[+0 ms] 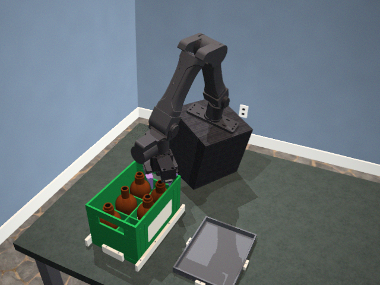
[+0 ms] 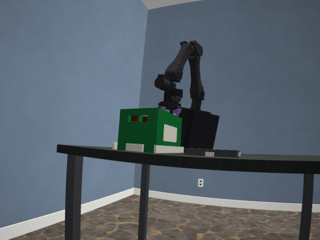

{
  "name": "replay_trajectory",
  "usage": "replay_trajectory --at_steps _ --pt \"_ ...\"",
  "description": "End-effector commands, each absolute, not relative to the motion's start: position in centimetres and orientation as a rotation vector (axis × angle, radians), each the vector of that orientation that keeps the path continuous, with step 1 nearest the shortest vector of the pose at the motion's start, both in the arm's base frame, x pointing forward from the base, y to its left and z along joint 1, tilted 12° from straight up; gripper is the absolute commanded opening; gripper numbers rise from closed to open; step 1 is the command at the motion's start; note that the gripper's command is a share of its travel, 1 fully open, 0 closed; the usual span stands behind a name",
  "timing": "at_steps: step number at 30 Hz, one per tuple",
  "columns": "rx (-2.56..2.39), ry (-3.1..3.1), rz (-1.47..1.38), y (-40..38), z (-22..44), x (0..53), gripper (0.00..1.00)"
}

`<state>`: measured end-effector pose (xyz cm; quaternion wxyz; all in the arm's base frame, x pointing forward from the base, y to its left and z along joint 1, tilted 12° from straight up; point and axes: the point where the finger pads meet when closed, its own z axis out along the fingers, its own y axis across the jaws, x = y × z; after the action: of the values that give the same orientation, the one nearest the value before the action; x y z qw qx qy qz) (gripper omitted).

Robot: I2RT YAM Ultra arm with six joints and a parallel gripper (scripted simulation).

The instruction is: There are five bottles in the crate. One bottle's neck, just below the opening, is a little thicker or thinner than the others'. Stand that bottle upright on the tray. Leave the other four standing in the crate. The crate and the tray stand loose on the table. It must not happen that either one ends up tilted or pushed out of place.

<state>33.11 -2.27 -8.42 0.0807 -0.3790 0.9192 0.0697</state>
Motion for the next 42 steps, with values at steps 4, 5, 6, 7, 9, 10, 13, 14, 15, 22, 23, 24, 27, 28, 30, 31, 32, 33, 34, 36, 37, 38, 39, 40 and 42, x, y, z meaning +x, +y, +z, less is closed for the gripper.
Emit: replay_trajectory --at_steps 4,5,6,7,9,10,13,14,15,22,23,24,27,28,30,31,32,33,34,36,37,38,39,40,42 --pt "-1.128 2.751 0.214 -2.0 -9.01 32.64 0.61" --pt "-1.128 2.752 0.215 -1.98 -9.06 32.61 0.61" --pt "-1.129 2.753 0.216 -1.98 -9.1 32.59 0.61" --pt "-1.129 2.753 0.217 -1.97 -9.12 32.58 0.61" --pt "-1.129 2.753 0.217 -1.97 -9.13 32.57 0.61" --pt "-1.129 2.753 0.217 -1.97 -9.13 32.57 0.61" --pt "-1.129 2.753 0.217 -1.97 -9.13 32.57 0.61" --pt "-1.129 2.753 0.217 -1.97 -9.13 32.57 0.61" --pt "-1.129 2.753 0.217 -1.97 -9.13 32.57 0.61" --pt "-1.129 2.753 0.217 -1.97 -9.13 32.57 0.61" --pt "-1.129 2.753 0.217 -1.97 -9.13 32.57 0.61" --pt "-1.129 2.753 0.217 -1.97 -9.13 32.57 0.61" --pt "-1.129 2.753 0.217 -1.97 -9.13 32.57 0.61" --pt "-1.129 2.753 0.217 -1.97 -9.13 32.57 0.61" --pt "-1.129 2.753 0.217 -1.97 -9.13 32.57 0.61" --pt "-1.129 2.753 0.217 -1.97 -9.13 32.57 0.61" --pt "-1.129 2.753 0.217 -1.97 -9.13 32.57 0.61" --pt "-1.129 2.753 0.217 -1.97 -9.13 32.57 0.61" --pt "-1.129 2.753 0.217 -1.97 -9.13 32.57 0.61" --pt "-1.129 2.753 0.217 -1.97 -9.13 32.57 0.61" --pt "-1.129 2.753 0.217 -1.97 -9.13 32.57 0.61" --pt "-1.129 2.753 0.217 -1.97 -9.13 32.57 0.61" --pt "-1.129 2.753 0.217 -1.97 -9.13 32.57 0.61" --pt "-1.129 2.753 0.217 -1.97 -9.13 32.57 0.61" --pt "-1.129 2.753 0.217 -1.97 -9.13 32.57 0.61"
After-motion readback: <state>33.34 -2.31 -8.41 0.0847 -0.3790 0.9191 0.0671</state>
